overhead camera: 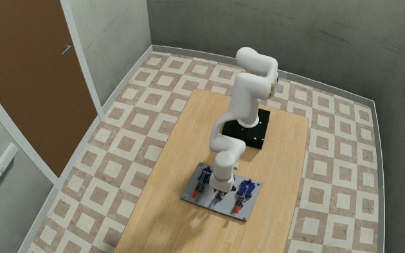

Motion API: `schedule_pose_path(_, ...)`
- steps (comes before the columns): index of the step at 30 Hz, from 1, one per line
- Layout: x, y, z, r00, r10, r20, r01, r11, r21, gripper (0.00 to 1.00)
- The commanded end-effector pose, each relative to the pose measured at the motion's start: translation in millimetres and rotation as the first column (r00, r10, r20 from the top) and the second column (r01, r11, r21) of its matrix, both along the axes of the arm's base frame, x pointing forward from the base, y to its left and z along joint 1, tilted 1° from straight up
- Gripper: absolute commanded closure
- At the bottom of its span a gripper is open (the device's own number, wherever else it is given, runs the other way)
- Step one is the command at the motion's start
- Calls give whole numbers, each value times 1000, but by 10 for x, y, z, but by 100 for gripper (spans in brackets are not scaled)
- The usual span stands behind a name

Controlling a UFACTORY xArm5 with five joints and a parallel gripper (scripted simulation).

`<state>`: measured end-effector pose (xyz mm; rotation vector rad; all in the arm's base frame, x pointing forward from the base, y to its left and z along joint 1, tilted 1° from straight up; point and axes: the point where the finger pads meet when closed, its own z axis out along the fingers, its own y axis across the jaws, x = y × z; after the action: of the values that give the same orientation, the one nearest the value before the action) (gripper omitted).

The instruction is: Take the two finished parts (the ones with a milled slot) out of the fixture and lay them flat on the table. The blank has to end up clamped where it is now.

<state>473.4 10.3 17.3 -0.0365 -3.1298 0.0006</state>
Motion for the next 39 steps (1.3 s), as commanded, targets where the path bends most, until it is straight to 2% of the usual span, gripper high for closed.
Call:
schedule_pose_path(1,21,0,116,1000,0,6,0,1000,0,52)
schedule_pose_path(10,23,-2,365,1000,0,6,0,1000,0,52)
schedule_pose_path(32,23,-3,425,1000,0,6,0,1000,0,52)
schedule_pose_path(33,23,-3,425,1000,0,6,0,1000,0,0)
schedule_pose_path(39,23,-3,419,1000,0,6,0,1000,0,0)
